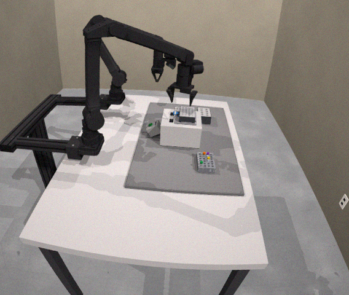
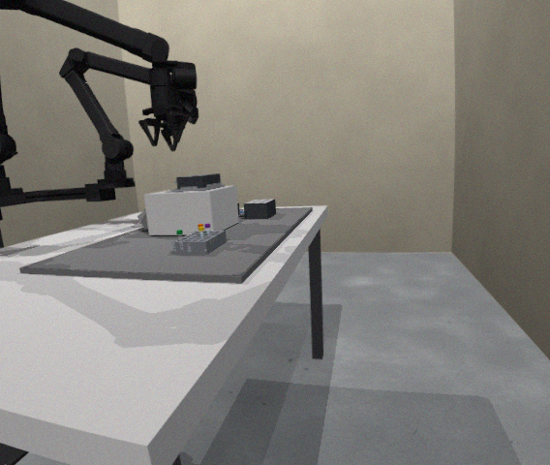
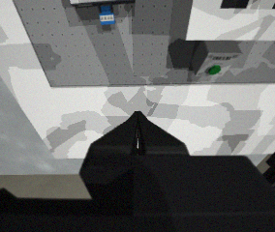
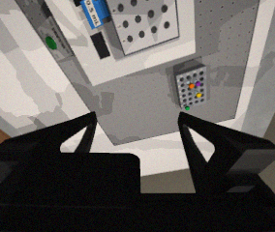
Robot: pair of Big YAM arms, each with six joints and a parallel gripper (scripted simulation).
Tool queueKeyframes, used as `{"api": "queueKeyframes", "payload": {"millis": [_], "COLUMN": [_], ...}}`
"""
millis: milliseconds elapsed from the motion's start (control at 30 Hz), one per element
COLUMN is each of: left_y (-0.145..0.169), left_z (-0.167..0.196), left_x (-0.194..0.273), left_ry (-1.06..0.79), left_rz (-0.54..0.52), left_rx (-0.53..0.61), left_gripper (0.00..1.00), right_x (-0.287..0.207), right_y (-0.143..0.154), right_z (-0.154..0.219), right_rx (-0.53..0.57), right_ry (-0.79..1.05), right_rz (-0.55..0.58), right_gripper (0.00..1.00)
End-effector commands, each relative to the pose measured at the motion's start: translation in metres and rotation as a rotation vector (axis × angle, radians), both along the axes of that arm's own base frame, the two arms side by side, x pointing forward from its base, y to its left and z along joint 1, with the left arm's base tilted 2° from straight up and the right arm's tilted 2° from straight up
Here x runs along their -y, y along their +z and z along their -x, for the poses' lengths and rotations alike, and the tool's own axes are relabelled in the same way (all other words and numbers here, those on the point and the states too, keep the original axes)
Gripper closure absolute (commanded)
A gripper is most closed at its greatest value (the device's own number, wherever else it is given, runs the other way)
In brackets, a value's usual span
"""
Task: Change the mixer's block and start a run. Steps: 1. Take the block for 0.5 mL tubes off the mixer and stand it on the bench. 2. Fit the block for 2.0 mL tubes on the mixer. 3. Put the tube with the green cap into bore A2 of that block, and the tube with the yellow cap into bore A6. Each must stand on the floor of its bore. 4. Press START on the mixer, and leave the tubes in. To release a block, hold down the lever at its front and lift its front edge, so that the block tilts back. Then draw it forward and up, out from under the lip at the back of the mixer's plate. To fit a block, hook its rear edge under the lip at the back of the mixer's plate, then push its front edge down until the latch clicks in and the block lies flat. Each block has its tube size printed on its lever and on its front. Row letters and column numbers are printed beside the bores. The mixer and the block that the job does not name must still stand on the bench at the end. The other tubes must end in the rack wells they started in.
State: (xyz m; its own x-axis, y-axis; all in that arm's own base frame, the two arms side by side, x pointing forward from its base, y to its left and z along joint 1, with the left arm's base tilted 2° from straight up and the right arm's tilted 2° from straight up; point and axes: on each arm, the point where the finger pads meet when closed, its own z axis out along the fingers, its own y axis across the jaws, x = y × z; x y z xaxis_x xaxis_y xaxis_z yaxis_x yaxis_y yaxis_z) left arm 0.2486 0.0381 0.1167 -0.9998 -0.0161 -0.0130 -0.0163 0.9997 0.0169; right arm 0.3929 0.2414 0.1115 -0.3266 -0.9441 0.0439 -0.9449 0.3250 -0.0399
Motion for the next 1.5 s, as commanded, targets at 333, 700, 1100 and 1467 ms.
{"api": "queueKeyframes", "payload": {"millis": [333,700,1100,1467], "left_y": [0.027,0.031,0.024,0.010], "left_z": [-0.024,-0.028,-0.022,-0.009], "left_x": [-0.002,-0.003,-0.002,0.000], "left_ry": [0.005,0.005,0.005,0.005], "left_rz": [-0.011,-0.013,-0.010,-0.005], "left_rx": [0.076,0.088,0.070,0.035], "left_gripper": [1.00,1.00,1.00,1.00], "right_x": [-0.057,-0.078,-0.074,-0.066], "right_y": [0.001,-0.048,-0.081,-0.068], "right_z": [-0.033,-0.046,-0.044,-0.037], "right_rx": [-0.016,-0.027,-0.042,-0.048], "right_ry": [0.261,0.375,0.320,0.291], "right_rz": [0.008,0.011,0.015,0.018], "right_gripper": [0.00,0.00,0.00,0.00]}}
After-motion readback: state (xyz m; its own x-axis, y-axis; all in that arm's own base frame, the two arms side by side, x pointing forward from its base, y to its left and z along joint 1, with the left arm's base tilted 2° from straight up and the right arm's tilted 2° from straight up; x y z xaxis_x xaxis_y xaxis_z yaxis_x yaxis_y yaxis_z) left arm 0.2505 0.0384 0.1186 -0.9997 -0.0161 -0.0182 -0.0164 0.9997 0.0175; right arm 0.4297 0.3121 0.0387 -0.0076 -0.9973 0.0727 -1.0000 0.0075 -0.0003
